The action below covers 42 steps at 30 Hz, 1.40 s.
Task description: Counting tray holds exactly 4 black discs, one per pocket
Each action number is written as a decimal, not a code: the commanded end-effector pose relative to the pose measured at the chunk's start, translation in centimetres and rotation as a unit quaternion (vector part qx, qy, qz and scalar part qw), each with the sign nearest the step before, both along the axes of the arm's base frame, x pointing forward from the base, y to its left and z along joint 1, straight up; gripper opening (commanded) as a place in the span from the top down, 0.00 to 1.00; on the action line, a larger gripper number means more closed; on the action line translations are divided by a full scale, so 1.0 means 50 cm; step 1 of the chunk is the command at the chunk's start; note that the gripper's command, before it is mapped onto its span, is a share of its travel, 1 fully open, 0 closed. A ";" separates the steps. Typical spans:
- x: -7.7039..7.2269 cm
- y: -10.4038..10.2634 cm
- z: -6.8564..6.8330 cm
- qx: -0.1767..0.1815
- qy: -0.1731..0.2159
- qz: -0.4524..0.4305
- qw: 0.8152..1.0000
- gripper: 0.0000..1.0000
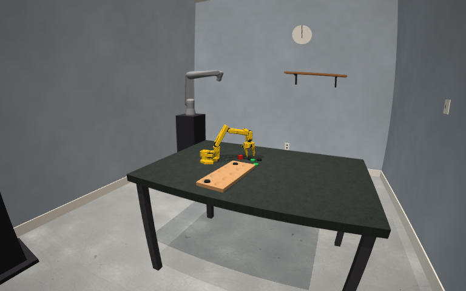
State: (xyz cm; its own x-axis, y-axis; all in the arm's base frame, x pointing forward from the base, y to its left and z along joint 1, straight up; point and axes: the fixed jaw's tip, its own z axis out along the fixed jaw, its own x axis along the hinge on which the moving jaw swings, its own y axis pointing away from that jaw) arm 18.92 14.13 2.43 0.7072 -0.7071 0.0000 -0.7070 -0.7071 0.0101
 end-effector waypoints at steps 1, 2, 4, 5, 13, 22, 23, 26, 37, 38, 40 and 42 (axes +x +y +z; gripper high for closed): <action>0.009 0.009 0.020 0.020 -0.025 0.000 0.999 0.73; 0.009 0.009 0.020 0.020 -0.025 0.000 0.999 0.73; 0.009 0.009 0.020 0.020 -0.025 0.000 0.999 0.73; 0.009 0.009 0.020 0.020 -0.025 0.000 0.999 0.73; 0.008 0.008 0.020 0.022 -0.028 0.000 0.999 0.73; 0.008 0.008 0.020 0.022 -0.028 0.000 0.999 0.73; 0.008 0.008 0.020 0.022 -0.028 0.000 0.999 0.73; 0.008 0.008 0.019 0.022 -0.028 0.000 0.999 0.73; 0.009 0.009 -0.005 0.022 -0.028 0.000 0.999 0.73; 0.009 0.009 -0.007 0.022 -0.028 0.000 0.999 0.73; 0.009 0.009 -0.008 0.022 -0.028 0.000 0.999 0.73; 0.009 0.009 -0.008 0.022 -0.028 0.000 0.999 0.73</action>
State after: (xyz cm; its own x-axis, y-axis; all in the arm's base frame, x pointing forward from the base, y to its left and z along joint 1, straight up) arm 18.86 14.08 1.15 0.7071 -0.7071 0.0015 -0.7071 -0.7071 -0.0002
